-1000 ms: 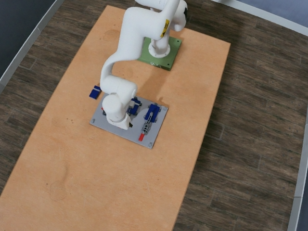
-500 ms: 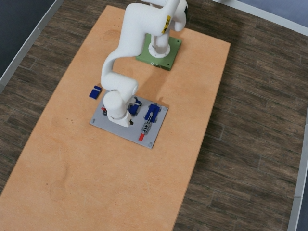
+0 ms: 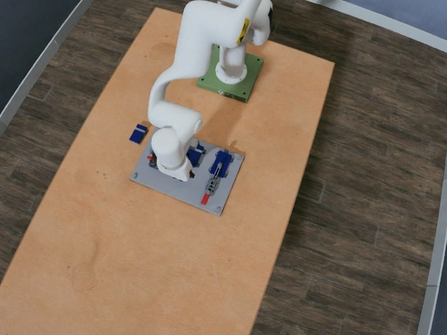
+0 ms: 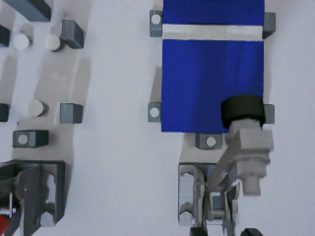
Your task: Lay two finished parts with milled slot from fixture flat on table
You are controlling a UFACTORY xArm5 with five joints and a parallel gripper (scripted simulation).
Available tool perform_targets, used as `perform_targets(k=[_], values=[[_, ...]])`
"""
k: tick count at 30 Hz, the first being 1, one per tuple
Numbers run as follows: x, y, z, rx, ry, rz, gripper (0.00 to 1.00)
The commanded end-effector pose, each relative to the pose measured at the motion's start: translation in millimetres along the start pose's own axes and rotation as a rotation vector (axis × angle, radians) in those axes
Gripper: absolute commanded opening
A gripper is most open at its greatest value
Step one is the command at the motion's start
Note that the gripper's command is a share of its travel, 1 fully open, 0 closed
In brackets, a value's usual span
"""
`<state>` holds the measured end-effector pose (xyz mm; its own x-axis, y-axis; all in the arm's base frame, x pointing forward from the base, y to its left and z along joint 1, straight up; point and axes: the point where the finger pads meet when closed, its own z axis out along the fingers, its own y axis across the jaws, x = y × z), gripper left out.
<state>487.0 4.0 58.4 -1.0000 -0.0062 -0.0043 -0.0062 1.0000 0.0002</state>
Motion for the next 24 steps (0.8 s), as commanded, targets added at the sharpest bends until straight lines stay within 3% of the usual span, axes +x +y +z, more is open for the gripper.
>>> perform_targets(k=[1, 24], values=[[0.9, -0.3, -0.5, 0.0, 0.0, 0.001, 0.0], [10.3, -0.3, -1.0, 0.0, 0.0, 0.001, 0.0]])
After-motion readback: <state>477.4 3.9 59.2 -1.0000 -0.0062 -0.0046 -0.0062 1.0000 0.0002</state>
